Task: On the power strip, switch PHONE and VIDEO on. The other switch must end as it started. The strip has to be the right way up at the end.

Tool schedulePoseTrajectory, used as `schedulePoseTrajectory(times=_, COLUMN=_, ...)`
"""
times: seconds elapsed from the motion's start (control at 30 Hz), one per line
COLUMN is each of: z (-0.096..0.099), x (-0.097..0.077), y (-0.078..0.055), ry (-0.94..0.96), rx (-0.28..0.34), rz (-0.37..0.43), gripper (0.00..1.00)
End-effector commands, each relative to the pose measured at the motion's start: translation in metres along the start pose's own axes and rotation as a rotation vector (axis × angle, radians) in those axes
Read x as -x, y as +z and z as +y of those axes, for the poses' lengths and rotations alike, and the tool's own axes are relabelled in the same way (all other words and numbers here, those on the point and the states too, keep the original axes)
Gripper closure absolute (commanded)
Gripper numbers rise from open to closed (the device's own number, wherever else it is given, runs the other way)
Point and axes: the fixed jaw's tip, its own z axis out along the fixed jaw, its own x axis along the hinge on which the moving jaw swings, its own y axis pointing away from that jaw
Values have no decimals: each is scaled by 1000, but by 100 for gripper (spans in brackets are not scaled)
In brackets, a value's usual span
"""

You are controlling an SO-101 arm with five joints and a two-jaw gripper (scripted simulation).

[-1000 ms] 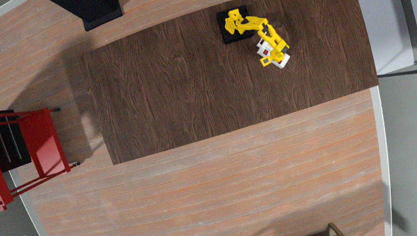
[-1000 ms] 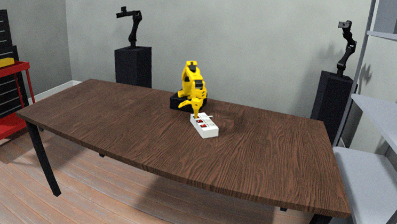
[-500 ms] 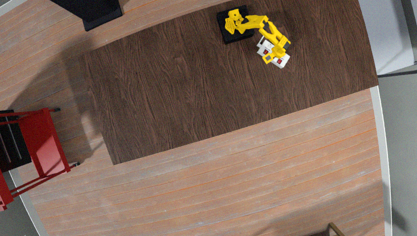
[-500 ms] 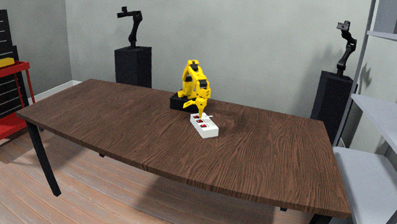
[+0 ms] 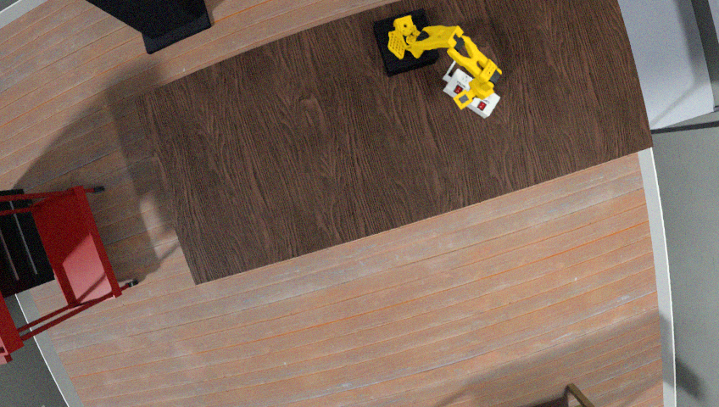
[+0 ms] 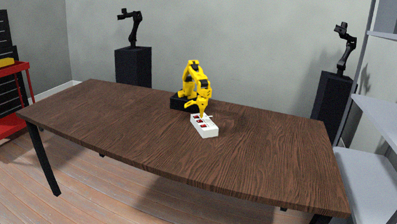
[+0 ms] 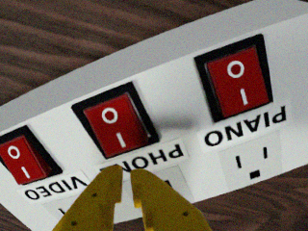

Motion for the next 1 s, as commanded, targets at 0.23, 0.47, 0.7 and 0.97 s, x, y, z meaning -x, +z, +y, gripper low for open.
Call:
schedulePoseTrajectory(times=0.23, z=3, x=-4, y=-7, ry=-16, rx=17, rz=8, gripper=100)
schedulePoseTrajectory(times=0.47, z=3, x=-4, y=-7, ry=-16, rx=17, rz=8, gripper=100)
schedulePoseTrajectory(times=0.7, z=2, x=-4, y=-6, ry=-16, rx=17, rz=8, gripper=100)
schedulePoseTrajectory(times=0.97, z=1, x=-3, y=-5, ry=-16, rx=17, rz=8, gripper=100)
